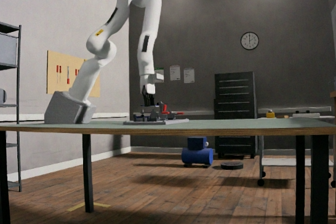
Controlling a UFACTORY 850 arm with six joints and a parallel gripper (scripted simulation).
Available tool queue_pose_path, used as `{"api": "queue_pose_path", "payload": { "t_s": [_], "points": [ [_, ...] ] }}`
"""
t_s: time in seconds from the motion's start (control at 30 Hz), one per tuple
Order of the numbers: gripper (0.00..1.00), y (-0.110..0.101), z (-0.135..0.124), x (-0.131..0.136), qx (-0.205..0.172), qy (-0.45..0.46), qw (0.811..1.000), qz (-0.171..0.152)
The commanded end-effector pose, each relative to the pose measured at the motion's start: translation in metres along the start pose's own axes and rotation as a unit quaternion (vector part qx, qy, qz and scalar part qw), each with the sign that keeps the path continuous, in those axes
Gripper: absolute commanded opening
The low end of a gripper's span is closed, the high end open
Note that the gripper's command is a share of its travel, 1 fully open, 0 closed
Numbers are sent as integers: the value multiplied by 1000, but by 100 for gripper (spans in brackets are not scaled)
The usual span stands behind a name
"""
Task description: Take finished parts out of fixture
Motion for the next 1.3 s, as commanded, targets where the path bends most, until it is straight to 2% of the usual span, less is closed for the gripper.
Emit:
{"api": "queue_pose_path", "payload": {
  "t_s": [0.0, 0.3, 0.37, 1.27],
  "points": [
    [0, 0, -1, -13, 2, 0, 1000, -2],
    [0, 0, -5, -45, 2, 0, 1000, -2],
    [0, 0, -5, -45, 2, 0, 1000, -2],
    [0, 0, -17, -148, 2, 0, 1000, -2]
  ]
}}
Point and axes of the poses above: the point where the finger pads meet when closed, its own y axis out along the fingers, its own x axis across the jaws, z = x × y, the point moved 2 cm from there along -y, back along the fingers, and after that the axes turned 7 degrees about y, right-handed, at the moved point
